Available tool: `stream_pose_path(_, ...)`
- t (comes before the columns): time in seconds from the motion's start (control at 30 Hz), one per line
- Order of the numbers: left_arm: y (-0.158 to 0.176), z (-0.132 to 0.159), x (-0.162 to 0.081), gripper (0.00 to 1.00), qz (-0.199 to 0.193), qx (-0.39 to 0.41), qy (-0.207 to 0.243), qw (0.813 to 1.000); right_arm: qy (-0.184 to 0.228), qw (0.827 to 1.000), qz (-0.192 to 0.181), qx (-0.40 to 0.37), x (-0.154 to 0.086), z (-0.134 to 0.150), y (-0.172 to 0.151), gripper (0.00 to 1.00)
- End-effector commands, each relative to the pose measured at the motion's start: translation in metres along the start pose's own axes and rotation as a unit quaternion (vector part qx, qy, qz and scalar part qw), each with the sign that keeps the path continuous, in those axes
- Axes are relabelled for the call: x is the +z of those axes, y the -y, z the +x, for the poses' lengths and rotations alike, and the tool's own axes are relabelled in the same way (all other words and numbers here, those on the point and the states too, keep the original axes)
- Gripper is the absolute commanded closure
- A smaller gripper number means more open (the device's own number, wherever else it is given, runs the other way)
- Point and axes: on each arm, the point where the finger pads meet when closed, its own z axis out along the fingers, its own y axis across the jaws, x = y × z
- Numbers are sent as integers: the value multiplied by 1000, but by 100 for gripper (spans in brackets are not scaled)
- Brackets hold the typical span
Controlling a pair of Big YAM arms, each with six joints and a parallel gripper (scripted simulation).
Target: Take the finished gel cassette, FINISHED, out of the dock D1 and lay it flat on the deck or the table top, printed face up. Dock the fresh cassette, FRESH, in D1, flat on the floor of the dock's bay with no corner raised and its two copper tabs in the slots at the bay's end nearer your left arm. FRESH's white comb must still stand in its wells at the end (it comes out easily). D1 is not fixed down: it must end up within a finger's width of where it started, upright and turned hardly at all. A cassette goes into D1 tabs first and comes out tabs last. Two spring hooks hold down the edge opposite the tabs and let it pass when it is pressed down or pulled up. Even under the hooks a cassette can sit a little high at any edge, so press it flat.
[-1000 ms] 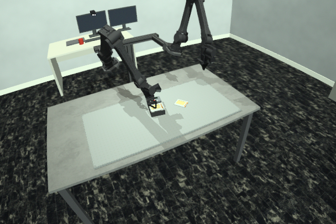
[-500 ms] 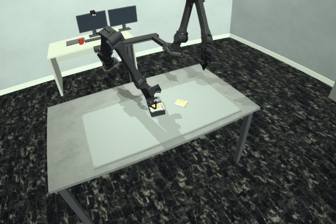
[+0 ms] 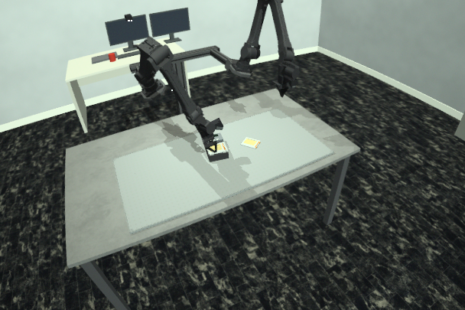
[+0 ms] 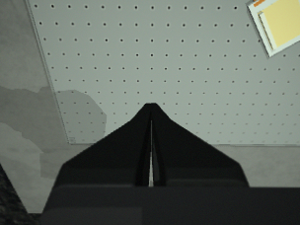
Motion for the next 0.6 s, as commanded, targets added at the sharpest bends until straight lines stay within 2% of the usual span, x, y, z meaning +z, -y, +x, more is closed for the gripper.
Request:
stream_pose_path(0.0, 1, -6, -2, 100, 0, 6, 4, 1000, 2, 1000, 5, 4, 5, 5, 7, 2)
stream_pose_path(0.57, 1, -6, -2, 100, 0, 6, 4, 1000, 1, 1000, 4, 4, 6, 6, 6, 2)
